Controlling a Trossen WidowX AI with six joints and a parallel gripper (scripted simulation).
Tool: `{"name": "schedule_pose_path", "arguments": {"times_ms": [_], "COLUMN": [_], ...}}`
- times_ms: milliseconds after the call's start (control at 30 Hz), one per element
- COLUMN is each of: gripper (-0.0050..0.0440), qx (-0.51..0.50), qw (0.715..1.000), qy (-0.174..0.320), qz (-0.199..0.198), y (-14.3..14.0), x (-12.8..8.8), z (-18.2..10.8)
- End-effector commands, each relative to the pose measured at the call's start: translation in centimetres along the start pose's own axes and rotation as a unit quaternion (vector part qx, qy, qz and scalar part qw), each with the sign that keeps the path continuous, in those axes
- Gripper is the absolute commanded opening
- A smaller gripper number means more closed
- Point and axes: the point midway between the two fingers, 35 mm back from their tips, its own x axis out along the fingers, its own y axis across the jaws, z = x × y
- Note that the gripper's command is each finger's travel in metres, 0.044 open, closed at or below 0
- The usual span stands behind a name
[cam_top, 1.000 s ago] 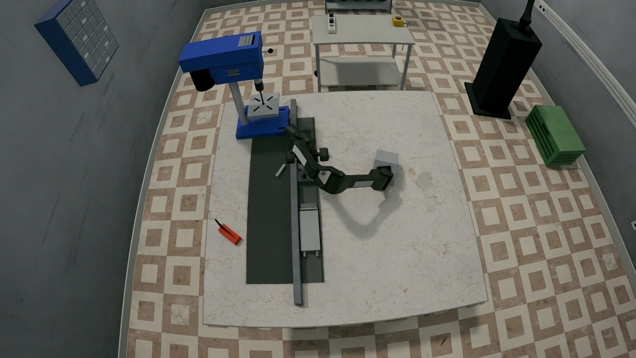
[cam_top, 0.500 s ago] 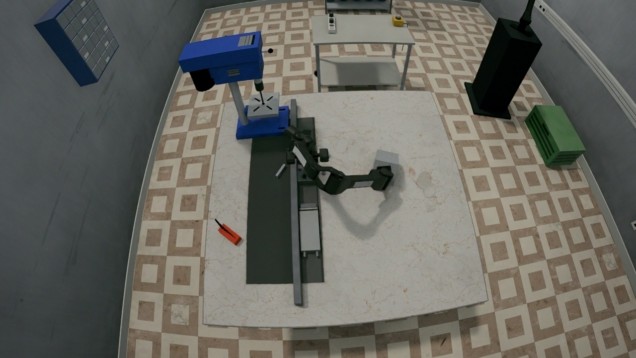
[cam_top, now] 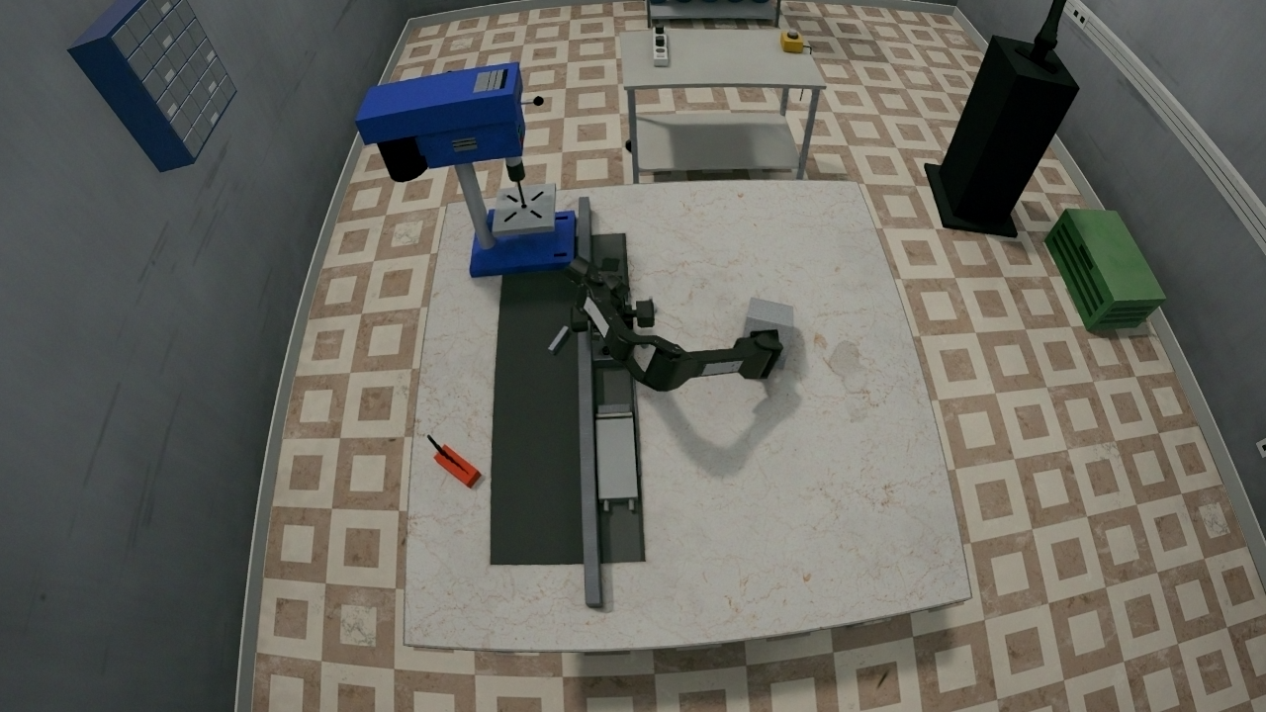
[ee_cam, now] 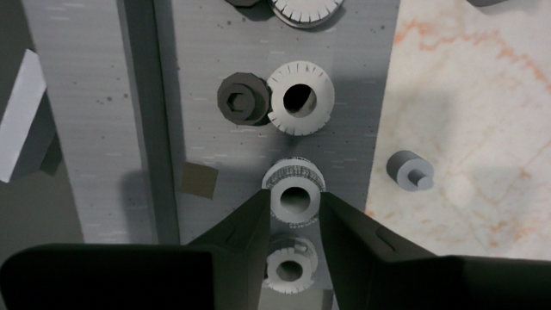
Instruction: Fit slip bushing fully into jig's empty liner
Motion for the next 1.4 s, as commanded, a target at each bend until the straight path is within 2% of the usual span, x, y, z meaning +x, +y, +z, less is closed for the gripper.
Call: {"name": "schedule_pose_path", "arguments": {"times_ms": [0, 300, 333, 600, 933, 1367], "gripper": [-0.0050, -0.0050, 0.0024, 0.0216, 0.0220, 0.0220], "qx": [-0.007, -0.007, -0.007, -0.007, -0.007, -0.012], "qw": [1.000, 1.000, 1.000, 1.000, 1.000, 1.000], "qy": [-0.004, -0.004, -0.004, -0.004, -0.004, -0.009], "qz": [0.008, 0.005, 0.005, 0.005, 0.005, 0.010], "y": [0.4, 0.4, 0.4, 0.4, 0.4, 0.6], "x": [0.0, -0.1, -0.1, -0.1, -0.1, -1.7], "z": [-0.5, -0.2, -0.2, -0.2, -0.2, -0.3]}}
